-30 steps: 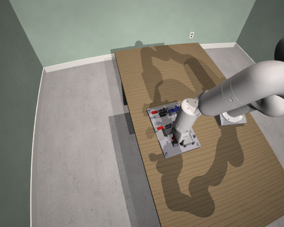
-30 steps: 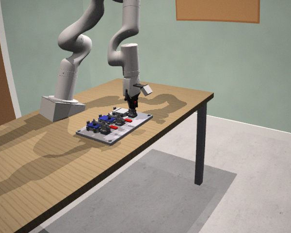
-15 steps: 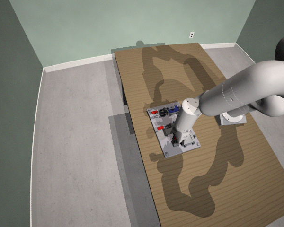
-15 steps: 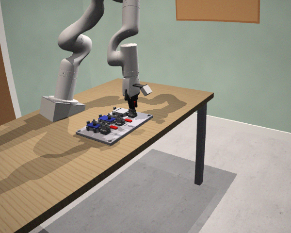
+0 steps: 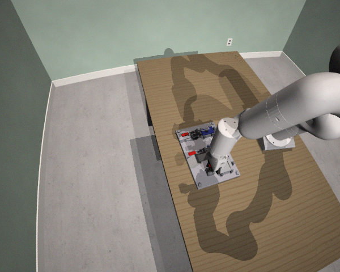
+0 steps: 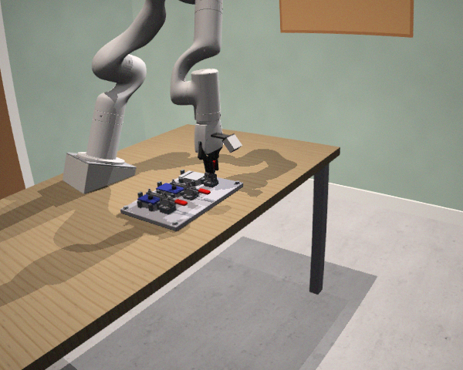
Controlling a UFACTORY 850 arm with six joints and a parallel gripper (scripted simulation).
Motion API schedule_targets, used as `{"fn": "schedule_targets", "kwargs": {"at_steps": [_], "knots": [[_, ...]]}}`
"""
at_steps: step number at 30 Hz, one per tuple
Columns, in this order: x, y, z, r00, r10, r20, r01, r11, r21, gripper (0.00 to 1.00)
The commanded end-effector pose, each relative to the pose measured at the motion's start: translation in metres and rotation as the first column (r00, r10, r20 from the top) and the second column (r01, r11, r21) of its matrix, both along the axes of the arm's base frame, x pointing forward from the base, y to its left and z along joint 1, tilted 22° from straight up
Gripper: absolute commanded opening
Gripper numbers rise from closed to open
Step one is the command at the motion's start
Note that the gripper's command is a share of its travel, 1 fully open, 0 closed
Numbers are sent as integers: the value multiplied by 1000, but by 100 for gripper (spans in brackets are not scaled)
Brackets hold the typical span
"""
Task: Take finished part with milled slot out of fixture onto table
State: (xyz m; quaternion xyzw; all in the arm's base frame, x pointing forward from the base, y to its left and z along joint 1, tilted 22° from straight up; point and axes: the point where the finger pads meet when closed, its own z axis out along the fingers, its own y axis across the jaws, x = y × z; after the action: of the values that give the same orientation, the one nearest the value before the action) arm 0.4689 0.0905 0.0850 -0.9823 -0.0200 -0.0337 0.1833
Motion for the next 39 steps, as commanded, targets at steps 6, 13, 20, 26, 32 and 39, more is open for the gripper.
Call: {"fn": "schedule_targets", "kwargs": {"at_steps": [6,13,20,26,32,39], "knots": [[1,0,1,1000,0,1,0,1000,0,0],[0,0,1,1000,0,1,0,1000,0,0],[-1,0,0,1000,0,1,0,1000,0,0],[-2,0,0,1000,0,1,0,1000,0,0],[-4,0,0,1000,0,1,0,1000,0,0],[-4,0,0,1000,0,1,0,1000,0,0]]}}
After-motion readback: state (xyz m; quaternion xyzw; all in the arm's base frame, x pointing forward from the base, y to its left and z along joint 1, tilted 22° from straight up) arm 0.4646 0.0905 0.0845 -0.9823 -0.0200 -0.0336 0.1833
